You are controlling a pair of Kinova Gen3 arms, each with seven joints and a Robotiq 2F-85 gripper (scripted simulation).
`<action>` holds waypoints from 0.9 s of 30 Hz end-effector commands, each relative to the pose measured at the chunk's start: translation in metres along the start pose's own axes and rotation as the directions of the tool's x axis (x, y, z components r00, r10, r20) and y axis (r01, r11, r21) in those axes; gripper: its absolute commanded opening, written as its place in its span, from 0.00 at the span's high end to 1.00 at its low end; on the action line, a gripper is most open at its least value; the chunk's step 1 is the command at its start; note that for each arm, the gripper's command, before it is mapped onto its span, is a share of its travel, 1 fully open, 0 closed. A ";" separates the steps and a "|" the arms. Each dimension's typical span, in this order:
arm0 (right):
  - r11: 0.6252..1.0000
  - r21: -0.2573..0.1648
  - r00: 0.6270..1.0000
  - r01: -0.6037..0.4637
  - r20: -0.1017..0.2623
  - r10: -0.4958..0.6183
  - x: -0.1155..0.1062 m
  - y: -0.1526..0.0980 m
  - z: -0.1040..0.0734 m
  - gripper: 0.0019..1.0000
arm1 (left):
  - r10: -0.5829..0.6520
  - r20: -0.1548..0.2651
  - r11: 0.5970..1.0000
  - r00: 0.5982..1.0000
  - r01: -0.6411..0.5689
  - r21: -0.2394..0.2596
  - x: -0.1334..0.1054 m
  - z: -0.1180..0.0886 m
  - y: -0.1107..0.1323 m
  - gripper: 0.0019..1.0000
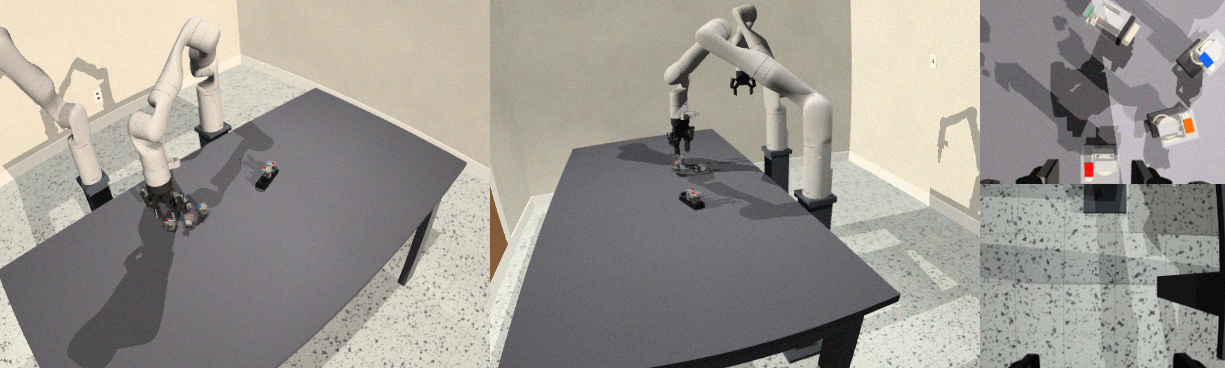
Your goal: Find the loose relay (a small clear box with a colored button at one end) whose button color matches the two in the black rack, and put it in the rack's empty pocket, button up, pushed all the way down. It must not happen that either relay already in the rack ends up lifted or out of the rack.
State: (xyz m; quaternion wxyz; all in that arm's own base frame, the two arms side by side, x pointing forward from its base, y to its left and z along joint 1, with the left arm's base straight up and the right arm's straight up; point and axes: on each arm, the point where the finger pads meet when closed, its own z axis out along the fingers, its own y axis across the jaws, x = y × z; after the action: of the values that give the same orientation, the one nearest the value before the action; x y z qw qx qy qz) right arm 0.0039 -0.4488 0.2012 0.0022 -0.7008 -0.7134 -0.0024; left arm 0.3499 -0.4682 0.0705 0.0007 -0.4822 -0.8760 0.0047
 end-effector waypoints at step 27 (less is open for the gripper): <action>1.000 0.000 1.000 -0.015 0.007 0.015 -0.001 -0.003 0.001 0.00 | -0.006 0.009 1.000 1.000 0.006 -0.007 -0.003 -0.002 0.008 0.42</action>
State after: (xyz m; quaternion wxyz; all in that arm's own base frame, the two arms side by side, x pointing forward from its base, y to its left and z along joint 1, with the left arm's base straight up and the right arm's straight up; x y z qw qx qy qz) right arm 0.0039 -0.4488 0.2012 0.0022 -0.7008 -0.7134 -0.0024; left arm 0.3525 -0.4666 0.0706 0.0005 -0.4799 -0.8773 0.0048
